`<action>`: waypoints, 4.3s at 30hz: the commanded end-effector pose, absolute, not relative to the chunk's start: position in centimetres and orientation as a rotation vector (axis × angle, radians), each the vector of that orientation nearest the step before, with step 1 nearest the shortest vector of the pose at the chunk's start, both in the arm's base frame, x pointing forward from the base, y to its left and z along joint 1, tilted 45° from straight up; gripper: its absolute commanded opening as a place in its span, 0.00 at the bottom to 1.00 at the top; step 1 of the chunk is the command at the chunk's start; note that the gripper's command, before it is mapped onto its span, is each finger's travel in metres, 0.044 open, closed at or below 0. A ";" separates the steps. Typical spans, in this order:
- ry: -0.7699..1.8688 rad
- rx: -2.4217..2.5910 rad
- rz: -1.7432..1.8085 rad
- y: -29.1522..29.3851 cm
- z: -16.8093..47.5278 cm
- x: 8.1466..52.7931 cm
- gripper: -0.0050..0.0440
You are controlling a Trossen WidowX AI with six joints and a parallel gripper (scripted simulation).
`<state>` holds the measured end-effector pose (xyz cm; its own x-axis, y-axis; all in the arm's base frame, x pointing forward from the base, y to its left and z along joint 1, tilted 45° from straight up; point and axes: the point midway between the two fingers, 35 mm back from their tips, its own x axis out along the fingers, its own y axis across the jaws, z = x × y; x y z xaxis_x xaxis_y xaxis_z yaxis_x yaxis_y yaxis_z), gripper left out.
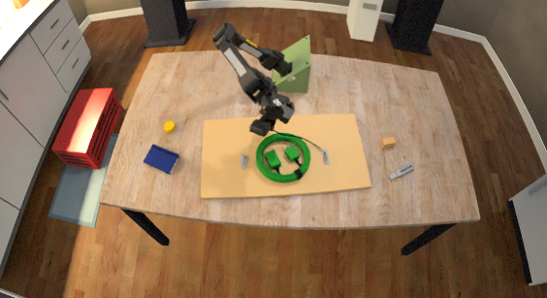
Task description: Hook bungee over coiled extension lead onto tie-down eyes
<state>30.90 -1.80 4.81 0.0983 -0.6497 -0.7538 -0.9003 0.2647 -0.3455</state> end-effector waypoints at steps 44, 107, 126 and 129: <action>1.541 -1.669 0.504 -4.0 7.5 35.1 0.00; 1.462 -1.981 0.693 -8.0 11.6 38.1 0.00; 1.464 -2.012 0.722 -8.5 11.8 37.7 0.00; 1.463 -2.012 0.720 -8.5 11.8 37.7 0.00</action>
